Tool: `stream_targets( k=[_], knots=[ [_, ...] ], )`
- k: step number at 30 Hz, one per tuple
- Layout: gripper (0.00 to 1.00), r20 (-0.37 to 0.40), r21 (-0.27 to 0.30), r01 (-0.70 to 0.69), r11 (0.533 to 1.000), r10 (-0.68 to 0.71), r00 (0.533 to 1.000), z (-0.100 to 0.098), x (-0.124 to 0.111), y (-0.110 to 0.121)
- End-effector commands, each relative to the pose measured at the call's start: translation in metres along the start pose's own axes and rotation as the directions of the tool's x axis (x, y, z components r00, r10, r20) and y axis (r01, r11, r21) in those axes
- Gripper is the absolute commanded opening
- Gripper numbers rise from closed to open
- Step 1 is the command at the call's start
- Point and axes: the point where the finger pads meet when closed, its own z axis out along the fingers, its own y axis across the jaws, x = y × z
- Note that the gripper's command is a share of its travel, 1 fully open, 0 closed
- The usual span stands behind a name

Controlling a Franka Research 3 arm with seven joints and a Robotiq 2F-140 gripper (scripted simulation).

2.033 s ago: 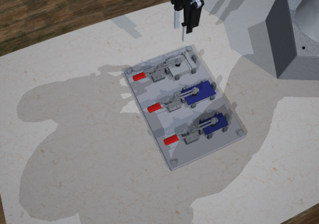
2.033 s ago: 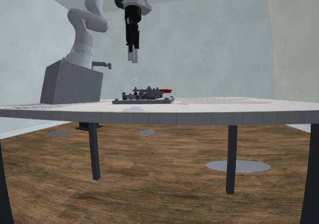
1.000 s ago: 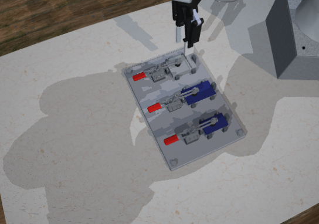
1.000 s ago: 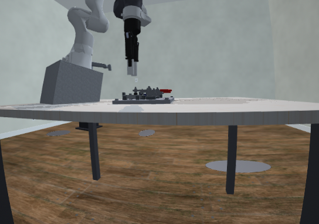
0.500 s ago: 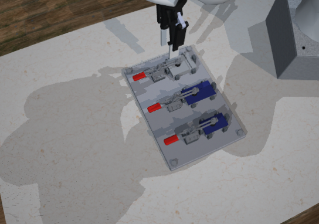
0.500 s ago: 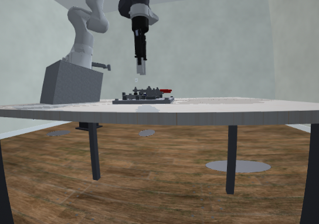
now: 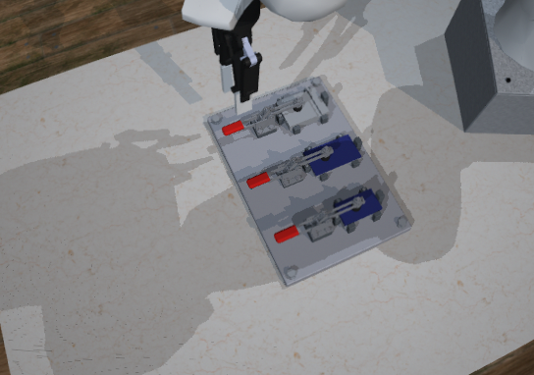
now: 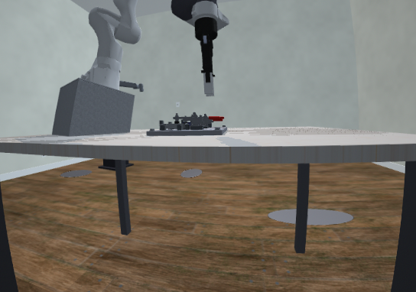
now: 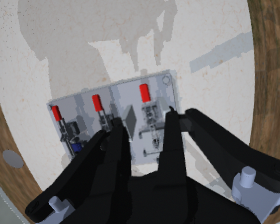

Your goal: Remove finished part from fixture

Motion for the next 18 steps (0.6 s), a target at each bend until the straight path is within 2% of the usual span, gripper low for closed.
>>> stream_targets(
  k=[1, 18],
  knots=[
    [0.28, 0.029, 0.003, -0.054, 0.999, 0.054, 0.998, 0.0032, 0.0064, -0.0019],
    [0.28, 0.029, 0.003, -0.054, 0.999, 0.054, 0.998, 0.0081, 0.0128, -0.0015]
  ],
)
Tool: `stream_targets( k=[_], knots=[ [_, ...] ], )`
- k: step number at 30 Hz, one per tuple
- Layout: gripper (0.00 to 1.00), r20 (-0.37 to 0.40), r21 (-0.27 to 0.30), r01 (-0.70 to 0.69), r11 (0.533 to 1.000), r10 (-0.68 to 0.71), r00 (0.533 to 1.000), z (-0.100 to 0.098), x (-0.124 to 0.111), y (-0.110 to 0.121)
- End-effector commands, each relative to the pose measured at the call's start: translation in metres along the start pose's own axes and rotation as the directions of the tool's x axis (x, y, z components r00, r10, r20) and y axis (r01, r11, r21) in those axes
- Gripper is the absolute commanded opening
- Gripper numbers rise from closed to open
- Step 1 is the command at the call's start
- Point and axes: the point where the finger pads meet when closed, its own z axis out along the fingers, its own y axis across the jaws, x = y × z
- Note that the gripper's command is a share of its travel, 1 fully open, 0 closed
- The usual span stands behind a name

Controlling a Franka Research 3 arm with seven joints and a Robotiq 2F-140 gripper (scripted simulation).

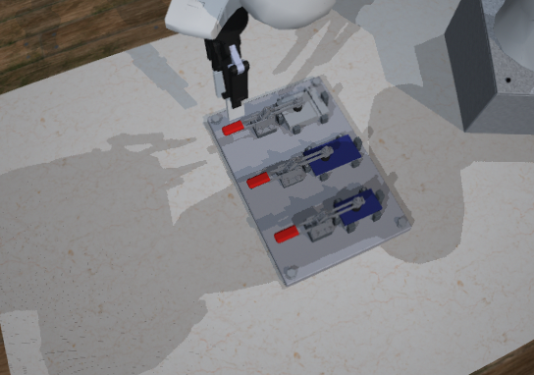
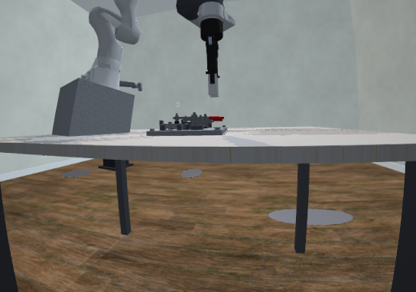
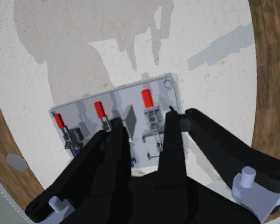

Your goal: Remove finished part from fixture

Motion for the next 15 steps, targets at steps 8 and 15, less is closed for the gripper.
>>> stream_targets(
  k=[8, 15],
  knots=[
    [0.28, 0.005, 0.001, -0.016, 1.0, 0.016, 1.0, 0.017, -0.001, 0.0],
    [0.28, 0.005, 0.001, -0.016, 1.0, 0.016, 1.0, 0.038, -0.001, 0.0]
  ],
)
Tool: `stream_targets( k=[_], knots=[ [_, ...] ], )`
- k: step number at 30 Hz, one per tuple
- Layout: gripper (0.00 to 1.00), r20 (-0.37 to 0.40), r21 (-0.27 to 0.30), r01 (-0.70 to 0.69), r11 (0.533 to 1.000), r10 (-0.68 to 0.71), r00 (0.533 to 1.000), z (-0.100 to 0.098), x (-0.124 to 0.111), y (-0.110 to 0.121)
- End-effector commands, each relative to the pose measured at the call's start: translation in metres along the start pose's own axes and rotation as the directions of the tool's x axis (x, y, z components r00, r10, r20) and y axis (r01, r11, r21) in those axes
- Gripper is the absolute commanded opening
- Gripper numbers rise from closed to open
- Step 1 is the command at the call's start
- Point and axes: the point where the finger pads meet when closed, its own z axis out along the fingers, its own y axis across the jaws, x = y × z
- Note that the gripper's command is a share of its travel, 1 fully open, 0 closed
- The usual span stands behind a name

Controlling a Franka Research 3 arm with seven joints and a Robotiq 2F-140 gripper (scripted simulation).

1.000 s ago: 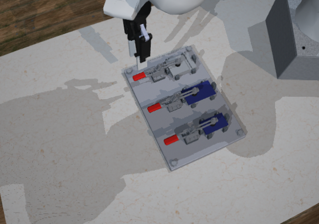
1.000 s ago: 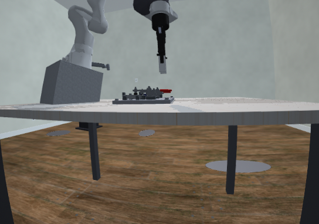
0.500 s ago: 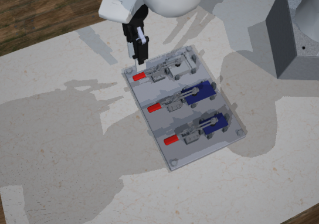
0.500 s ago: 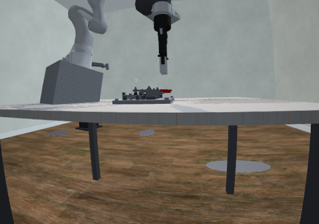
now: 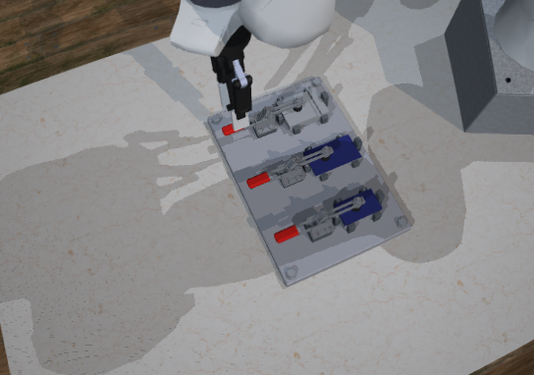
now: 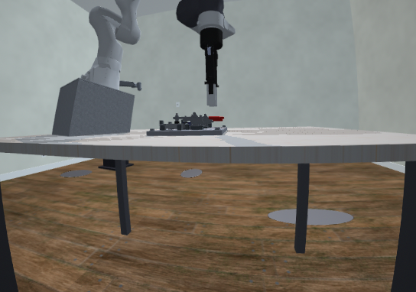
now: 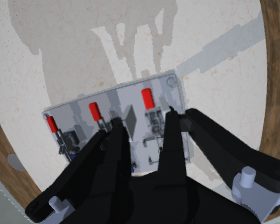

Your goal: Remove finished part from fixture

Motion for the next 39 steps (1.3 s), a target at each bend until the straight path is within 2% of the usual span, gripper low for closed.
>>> stream_targets(
  k=[1, 13, 39],
  knots=[
    [0.28, -0.011, -0.008, -0.005, 1.0, 0.005, 1.0, 0.009, 0.004, 0.003],
    [0.28, -0.011, -0.008, -0.005, 1.0, 0.005, 1.0, 0.026, 0.004, 0.003],
    [0.28, -0.011, -0.008, -0.005, 1.0, 0.005, 1.0, 0.026, 0.004, 0.003]
  ],
)
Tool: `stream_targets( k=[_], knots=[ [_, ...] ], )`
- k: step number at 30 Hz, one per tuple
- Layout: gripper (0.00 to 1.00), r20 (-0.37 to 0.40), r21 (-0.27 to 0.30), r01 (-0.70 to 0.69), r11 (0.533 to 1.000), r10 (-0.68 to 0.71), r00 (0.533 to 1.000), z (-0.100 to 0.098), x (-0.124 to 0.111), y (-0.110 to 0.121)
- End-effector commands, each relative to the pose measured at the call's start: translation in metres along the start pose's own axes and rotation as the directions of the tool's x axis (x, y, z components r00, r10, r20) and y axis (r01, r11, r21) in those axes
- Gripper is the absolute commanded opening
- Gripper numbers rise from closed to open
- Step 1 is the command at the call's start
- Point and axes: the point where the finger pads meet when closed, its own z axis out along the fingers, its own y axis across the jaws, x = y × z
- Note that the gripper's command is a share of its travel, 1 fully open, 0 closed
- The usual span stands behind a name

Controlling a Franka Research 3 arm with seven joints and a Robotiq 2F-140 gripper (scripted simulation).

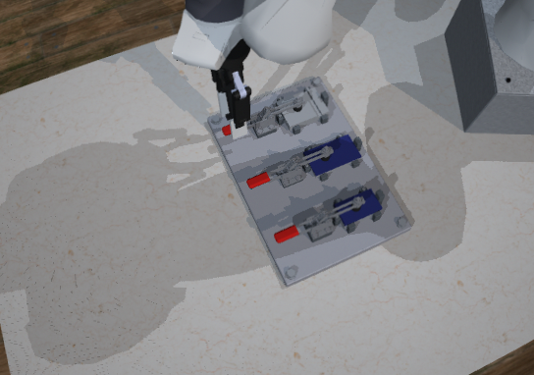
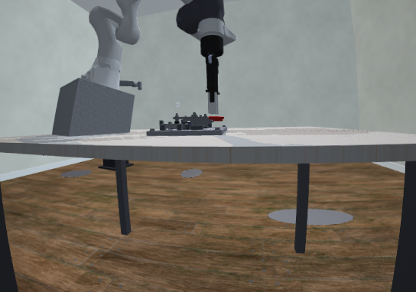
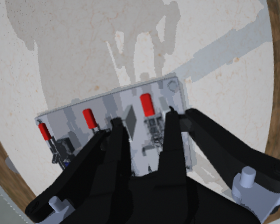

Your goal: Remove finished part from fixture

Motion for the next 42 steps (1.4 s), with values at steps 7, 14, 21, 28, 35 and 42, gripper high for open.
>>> stream_targets(
  k=[7, 14, 21, 28, 35, 42],
  knots=[
    [0.28, -0.001, -0.001, -0.003, 1.0, 0.003, 1.0, 0.001, 0.001, 0.001],
    [0.28, -0.001, -0.001, -0.003, 1.0, 0.003, 1.0, 0.001, 0.001, 0.001],
    [0.28, -0.001, -0.001, -0.003, 1.0, 0.003, 1.0, 0.005, 0.001, 0.001],
    [0.28, -0.001, -0.001, -0.003, 1.0, 0.003, 1.0, 0.02, 0.001, 0.002],
    [0.28, -0.001, -0.001, -0.003, 1.0, 0.003, 1.0, 0.029, 0.001, 0.002],
    [0.28, -0.001, -0.001, -0.003, 1.0, 0.003, 1.0, 0.03, 0.001, 0.002]
  ],
)
